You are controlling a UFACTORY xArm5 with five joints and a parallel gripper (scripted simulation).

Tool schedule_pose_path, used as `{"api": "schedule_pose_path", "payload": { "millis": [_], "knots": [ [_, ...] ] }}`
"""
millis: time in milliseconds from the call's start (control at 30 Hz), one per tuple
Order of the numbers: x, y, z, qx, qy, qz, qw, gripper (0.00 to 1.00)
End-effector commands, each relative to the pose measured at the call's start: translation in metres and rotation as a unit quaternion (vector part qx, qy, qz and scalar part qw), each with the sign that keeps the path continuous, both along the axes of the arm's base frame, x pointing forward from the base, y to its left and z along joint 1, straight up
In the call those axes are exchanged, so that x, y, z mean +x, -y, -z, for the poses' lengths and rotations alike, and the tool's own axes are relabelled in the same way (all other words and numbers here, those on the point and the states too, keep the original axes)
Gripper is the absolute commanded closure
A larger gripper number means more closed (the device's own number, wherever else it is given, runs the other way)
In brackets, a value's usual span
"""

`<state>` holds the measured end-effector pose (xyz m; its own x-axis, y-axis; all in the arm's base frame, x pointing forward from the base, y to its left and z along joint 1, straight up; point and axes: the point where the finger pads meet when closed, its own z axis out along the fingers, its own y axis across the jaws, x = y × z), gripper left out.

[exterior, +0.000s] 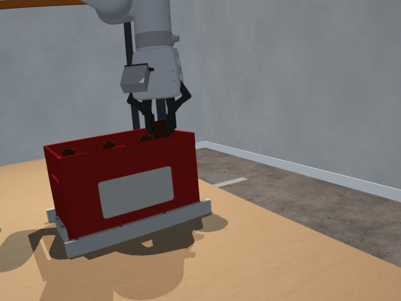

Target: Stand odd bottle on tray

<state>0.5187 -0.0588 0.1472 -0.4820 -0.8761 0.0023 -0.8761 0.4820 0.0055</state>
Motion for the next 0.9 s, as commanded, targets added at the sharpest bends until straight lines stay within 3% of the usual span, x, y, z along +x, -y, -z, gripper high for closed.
{"api": "schedule_pose_path", "payload": {
  "millis": [0,867],
  "knots": [
    [0.001,0.0,-0.002,0.0,0.002,0.0,1.0,1.0],
    [0.001,0.0,-0.014,0.0,0.002,0.0,1.0,1.0]
  ]
}}
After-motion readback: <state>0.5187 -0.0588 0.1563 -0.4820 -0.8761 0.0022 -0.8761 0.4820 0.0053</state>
